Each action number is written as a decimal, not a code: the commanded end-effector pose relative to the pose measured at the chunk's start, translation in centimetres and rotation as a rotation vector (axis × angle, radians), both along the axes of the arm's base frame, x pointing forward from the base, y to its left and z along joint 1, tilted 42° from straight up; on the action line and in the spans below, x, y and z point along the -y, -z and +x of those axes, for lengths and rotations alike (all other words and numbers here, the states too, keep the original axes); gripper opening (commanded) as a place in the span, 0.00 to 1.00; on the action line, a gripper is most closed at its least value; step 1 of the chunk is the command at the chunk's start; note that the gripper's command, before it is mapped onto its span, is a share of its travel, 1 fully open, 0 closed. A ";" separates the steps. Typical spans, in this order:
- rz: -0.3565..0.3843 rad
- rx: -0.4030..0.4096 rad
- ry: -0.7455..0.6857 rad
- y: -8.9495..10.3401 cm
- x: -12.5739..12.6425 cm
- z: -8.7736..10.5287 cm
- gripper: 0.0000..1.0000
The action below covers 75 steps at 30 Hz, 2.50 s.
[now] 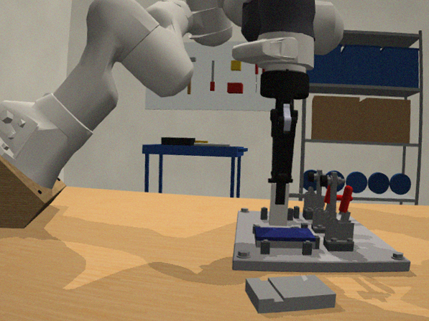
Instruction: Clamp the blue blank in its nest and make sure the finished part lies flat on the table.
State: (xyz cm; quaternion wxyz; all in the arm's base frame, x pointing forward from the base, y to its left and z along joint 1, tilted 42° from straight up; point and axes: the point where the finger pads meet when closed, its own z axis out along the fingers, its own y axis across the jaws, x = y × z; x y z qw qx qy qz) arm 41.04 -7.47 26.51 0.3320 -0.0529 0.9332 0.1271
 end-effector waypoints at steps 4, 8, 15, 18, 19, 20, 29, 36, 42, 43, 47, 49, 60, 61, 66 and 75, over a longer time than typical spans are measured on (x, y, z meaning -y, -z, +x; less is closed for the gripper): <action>-0.005 0.013 0.012 0.2 0.2 0.6 0.00; -0.005 0.013 0.012 0.2 0.2 0.6 0.00; -0.005 0.013 0.012 0.2 0.2 0.6 0.00; -0.005 0.013 0.012 0.2 0.2 0.7 0.00; -0.005 0.013 0.012 0.3 0.2 0.7 0.00; -0.005 0.013 0.012 0.3 0.2 0.7 0.00; -0.005 0.013 0.012 0.5 0.1 1.0 0.00; -0.005 0.013 0.012 0.6 0.1 1.0 0.00; -0.005 0.013 0.012 0.6 0.1 1.0 0.00; -0.005 0.013 0.012 0.6 0.1 1.0 0.00; -0.005 0.013 0.012 0.6 0.2 1.1 0.00; -0.005 0.013 0.012 0.6 0.3 1.1 0.00; -0.005 0.013 0.012 0.7 0.5 1.1 0.00; -0.005 0.013 0.012 0.7 0.5 1.1 0.00; -0.005 0.013 0.012 0.7 0.6 1.1 0.00; -0.005 0.013 0.012 0.7 0.9 1.2 0.00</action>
